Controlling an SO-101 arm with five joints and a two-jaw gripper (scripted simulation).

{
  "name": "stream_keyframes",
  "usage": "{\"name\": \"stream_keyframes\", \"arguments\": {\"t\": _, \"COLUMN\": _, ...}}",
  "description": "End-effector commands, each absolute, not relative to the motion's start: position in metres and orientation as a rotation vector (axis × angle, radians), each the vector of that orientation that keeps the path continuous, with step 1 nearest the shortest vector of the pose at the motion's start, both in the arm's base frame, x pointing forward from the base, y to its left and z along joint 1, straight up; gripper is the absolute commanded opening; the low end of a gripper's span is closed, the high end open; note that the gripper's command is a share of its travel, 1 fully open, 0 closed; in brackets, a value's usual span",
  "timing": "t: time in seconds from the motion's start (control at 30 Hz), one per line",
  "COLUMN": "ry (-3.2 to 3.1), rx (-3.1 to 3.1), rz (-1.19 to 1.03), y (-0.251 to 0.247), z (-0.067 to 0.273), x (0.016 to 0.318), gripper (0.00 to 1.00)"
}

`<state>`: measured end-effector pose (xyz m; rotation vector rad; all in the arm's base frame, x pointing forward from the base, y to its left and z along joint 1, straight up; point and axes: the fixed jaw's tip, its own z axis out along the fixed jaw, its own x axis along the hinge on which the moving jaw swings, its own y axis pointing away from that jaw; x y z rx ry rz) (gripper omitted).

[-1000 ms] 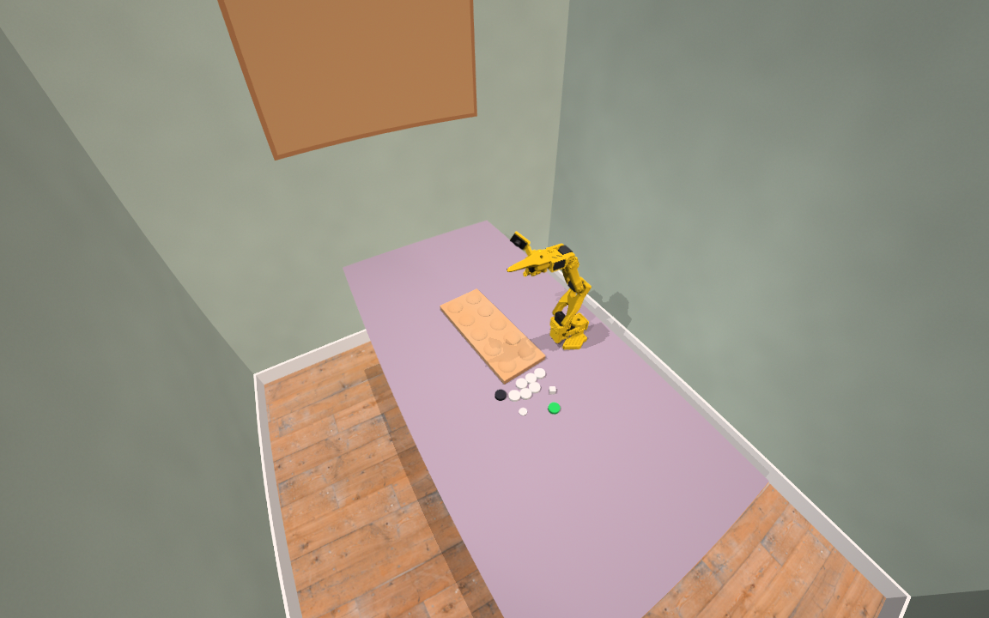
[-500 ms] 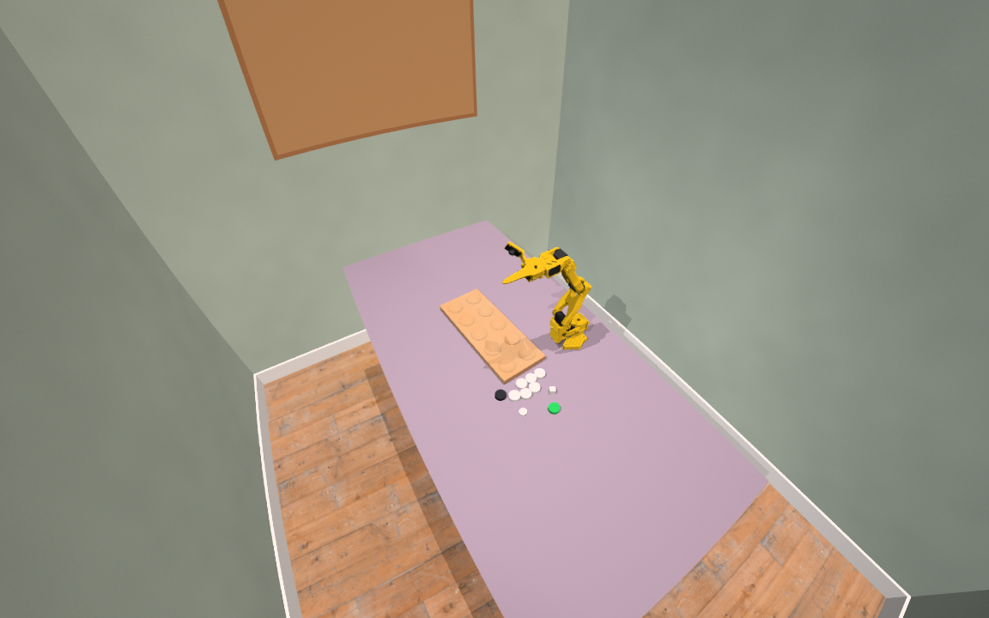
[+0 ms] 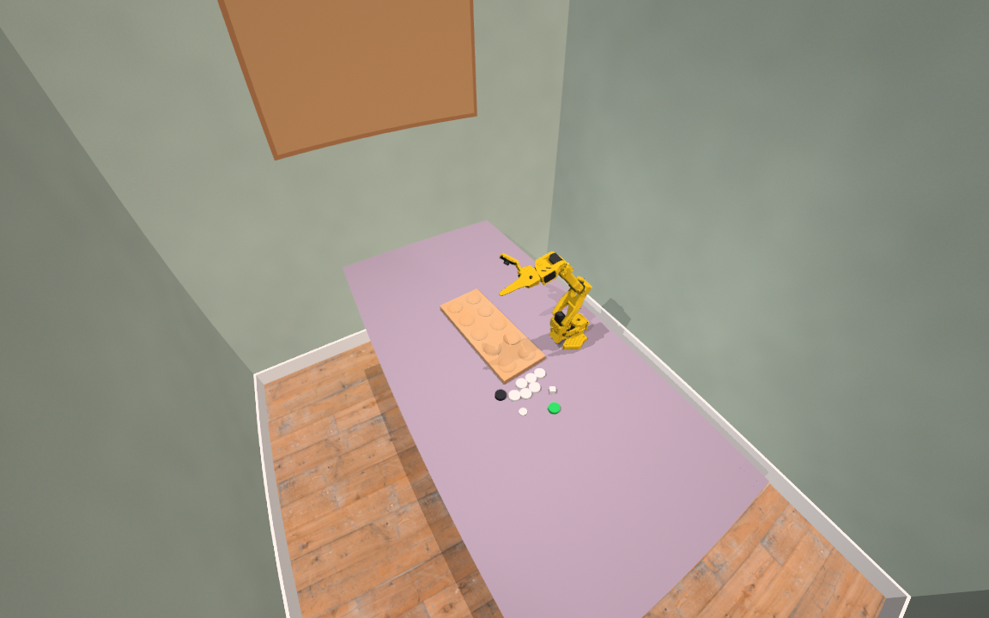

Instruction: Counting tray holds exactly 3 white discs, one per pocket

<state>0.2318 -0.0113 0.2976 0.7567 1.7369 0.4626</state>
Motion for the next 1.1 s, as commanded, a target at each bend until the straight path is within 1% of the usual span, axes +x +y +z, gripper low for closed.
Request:
{"name": "stream_keyframes", "arguments": {"t": 0.0, "ry": 1.739, "rx": 0.729, "rz": 0.445, "y": -0.011, "z": 0.298, "x": 0.231, "gripper": 1.0}}
{"name": "stream_keyframes", "arguments": {"t": 0.43, "ry": 1.83, "rx": 0.659, "rz": 0.362, "y": -0.011, "z": 0.28, "x": 0.233, "gripper": 1.0}}
{"name": "stream_keyframes", "arguments": {"t": 0.47, "ry": 1.879, "rx": 0.688, "rz": 0.358, "y": -0.011, "z": 0.269, "x": 0.236, "gripper": 1.0}}
{"name": "stream_keyframes", "arguments": {"t": 0.93, "ry": 2.03, "rx": 0.596, "rz": 0.253, "y": -0.01, "z": 0.239, "x": 0.234, "gripper": 1.0}}
{"name": "stream_keyframes", "arguments": {"t": 1.0, "ry": 2.03, "rx": 0.596, "rz": 0.253, "y": -0.01, "z": 0.239, "x": 0.234, "gripper": 1.0}}
{"name": "stream_keyframes", "arguments": {"t": 1.03, "ry": 2.06, "rx": 0.628, "rz": 0.259, "y": -0.011, "z": 0.232, "x": 0.237, "gripper": 1.0}}
{"name": "stream_keyframes", "arguments": {"t": 1.07, "ry": 2.061, "rx": 0.628, "rz": 0.259, "y": -0.011, "z": 0.232, "x": 0.237, "gripper": 1.0}}
